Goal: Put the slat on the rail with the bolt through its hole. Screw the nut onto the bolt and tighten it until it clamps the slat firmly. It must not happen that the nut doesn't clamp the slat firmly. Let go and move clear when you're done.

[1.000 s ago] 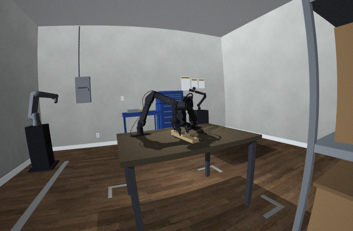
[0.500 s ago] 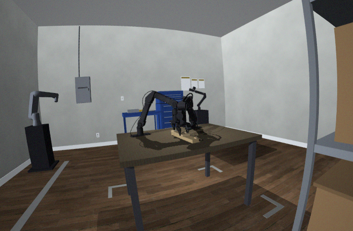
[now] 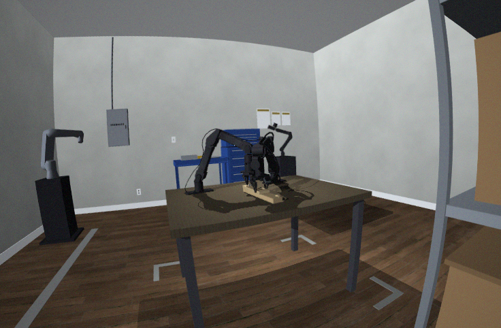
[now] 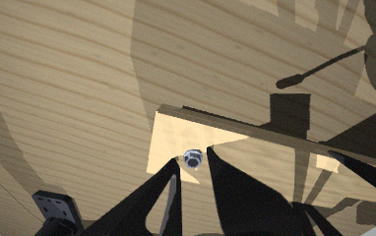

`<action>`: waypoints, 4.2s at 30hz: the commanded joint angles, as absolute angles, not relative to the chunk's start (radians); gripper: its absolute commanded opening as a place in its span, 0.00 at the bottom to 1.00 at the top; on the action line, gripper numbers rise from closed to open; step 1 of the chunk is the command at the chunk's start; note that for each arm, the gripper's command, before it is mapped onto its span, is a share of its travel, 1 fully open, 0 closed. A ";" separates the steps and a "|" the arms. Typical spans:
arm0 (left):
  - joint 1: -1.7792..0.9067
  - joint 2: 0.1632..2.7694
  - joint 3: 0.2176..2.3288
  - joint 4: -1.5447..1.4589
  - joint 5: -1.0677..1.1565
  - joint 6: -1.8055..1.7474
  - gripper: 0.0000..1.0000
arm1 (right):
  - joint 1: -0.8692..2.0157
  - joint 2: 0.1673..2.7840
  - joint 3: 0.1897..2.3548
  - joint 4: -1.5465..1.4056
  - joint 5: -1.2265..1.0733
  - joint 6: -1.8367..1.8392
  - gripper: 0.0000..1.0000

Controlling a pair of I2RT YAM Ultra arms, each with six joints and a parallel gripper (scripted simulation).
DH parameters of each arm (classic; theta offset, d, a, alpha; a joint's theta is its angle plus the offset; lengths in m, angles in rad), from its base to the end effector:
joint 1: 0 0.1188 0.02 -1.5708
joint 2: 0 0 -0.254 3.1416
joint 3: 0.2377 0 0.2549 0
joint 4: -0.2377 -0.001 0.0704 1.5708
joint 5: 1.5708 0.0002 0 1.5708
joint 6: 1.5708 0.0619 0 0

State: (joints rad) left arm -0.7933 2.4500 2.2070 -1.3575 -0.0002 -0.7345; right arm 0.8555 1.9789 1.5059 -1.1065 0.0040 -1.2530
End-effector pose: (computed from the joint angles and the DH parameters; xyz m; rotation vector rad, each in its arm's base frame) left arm 0.3279 -0.3317 0.1472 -0.0917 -3.1188 -0.0323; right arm 0.2403 0.2778 0.1602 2.7236 -1.5470 0.0035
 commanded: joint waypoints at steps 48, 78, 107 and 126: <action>-0.793 2.441 2.211 -1.357 0.000 -0.735 0.72 | 0.853 1.971 1.510 -1.105 0.000 -1.046 0.12; -0.793 2.441 2.211 -1.357 0.000 -0.735 0.72 | 0.851 1.969 1.507 -1.102 -0.004 -0.021 0.12; -0.793 2.441 2.211 -1.357 0.000 -0.735 0.72 | 0.850 1.967 1.504 -1.100 -0.007 0.967 0.12; -0.793 2.441 2.211 -1.357 0.000 -0.735 0.72 | 0.851 1.966 1.502 -1.097 -0.005 1.649 0.12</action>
